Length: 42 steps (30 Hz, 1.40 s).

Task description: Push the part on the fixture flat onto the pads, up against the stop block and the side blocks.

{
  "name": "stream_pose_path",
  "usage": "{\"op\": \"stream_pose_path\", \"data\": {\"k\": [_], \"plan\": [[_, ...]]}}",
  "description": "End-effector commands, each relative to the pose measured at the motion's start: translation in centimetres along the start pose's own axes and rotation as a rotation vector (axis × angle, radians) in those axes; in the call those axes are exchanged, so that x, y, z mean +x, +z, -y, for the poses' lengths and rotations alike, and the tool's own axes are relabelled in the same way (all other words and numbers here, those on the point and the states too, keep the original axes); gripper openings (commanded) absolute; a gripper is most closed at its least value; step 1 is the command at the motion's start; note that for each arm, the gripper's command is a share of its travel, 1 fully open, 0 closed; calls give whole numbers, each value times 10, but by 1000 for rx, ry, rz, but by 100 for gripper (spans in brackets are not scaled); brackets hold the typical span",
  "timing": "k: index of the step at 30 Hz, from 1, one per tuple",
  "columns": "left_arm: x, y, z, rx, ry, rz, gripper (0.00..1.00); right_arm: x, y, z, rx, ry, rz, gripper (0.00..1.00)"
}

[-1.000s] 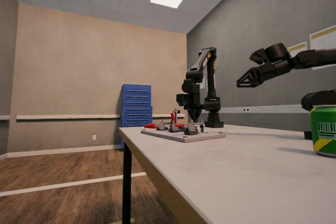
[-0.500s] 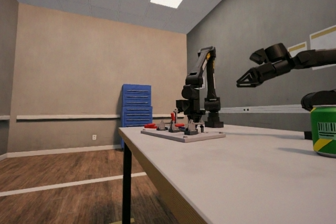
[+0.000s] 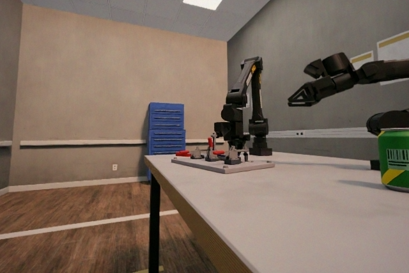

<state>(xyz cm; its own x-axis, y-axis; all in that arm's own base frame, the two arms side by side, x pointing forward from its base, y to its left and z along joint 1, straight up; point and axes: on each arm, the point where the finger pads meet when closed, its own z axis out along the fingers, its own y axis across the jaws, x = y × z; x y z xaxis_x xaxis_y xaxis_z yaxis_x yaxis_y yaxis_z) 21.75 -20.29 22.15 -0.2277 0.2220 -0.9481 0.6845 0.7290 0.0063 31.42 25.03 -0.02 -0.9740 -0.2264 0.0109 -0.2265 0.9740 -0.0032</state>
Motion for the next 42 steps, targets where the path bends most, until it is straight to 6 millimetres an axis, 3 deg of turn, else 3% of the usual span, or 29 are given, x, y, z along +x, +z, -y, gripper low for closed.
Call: {"op": "stream_pose_path", "data": {"k": [1, 19, 22, 23, 26, 27, 34, 36, 42], "plan": [[-32, -6, 0, -1, -7, 48, 100, -17, -3, -1, -7, 4, 19, 0], [-32, -6, 0, -1, -7, 48, 100, -34, -11, 0, -1, -11, 7, 0], [-32, -6, 0, -1, -7, 48, 100, -18, -18, -3, -22, 2, 52, 0], [-32, -6, 0, -1, -7, 48, 100, 0, -12, -3, -18, -6, 42, 0], [-32, -6, 0, -1, -7, 48, 100, 3, -12, -3, -20, -6, 46, 0], [-32, -6, 0, -1, -7, 48, 100, -6, -18, -8, -29, -6, 64, 0], [-32, -6, 0, -1, -7, 48, 100, -5, -11, -6, -21, -6, 48, 0], [-32, -6, 0, -1, -7, 48, 100, -14, -10, -11, -22, -8, 51, 0], [-32, -6, 0, -1, -7, 48, 100, -24, -10, -2, -17, -5, 42, 0]]}}
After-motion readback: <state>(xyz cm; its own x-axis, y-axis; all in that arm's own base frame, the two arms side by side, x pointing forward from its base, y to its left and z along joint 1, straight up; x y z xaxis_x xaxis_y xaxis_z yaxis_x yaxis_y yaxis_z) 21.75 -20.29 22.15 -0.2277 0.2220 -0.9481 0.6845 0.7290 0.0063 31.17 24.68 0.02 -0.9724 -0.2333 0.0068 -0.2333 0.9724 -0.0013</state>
